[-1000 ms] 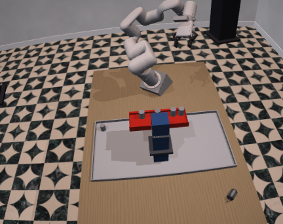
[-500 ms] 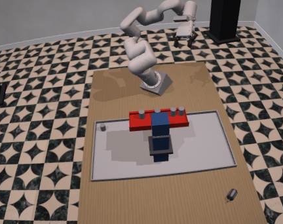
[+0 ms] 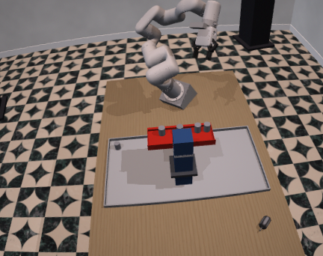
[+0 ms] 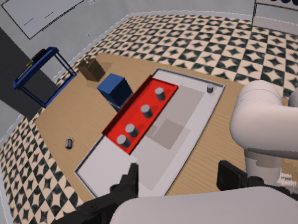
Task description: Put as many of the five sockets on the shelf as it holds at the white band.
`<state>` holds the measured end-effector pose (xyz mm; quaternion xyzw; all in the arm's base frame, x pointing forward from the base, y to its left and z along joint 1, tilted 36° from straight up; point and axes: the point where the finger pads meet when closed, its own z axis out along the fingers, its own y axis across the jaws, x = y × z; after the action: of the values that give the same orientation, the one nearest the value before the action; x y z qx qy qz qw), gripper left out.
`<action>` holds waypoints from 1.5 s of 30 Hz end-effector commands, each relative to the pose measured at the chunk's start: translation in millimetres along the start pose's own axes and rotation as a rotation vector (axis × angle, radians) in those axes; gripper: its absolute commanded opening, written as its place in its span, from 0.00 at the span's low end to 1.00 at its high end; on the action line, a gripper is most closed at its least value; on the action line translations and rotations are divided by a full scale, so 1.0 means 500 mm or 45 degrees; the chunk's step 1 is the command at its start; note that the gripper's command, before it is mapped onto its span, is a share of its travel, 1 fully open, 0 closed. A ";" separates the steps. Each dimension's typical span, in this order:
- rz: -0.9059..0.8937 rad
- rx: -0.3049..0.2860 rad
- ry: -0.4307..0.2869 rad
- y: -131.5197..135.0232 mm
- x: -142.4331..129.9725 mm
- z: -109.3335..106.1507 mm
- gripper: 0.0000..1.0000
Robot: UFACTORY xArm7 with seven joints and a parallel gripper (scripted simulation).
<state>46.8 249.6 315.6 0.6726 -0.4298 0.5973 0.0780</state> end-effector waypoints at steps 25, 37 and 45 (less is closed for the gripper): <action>0.679 -0.603 -0.610 0.036 0.210 0.308 1.00; 0.679 -0.603 -0.610 0.036 0.210 0.308 1.00; 0.679 -0.603 -0.610 0.036 0.210 0.308 1.00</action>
<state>139.4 91.9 356.6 0.6210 -0.7204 0.3077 -0.0275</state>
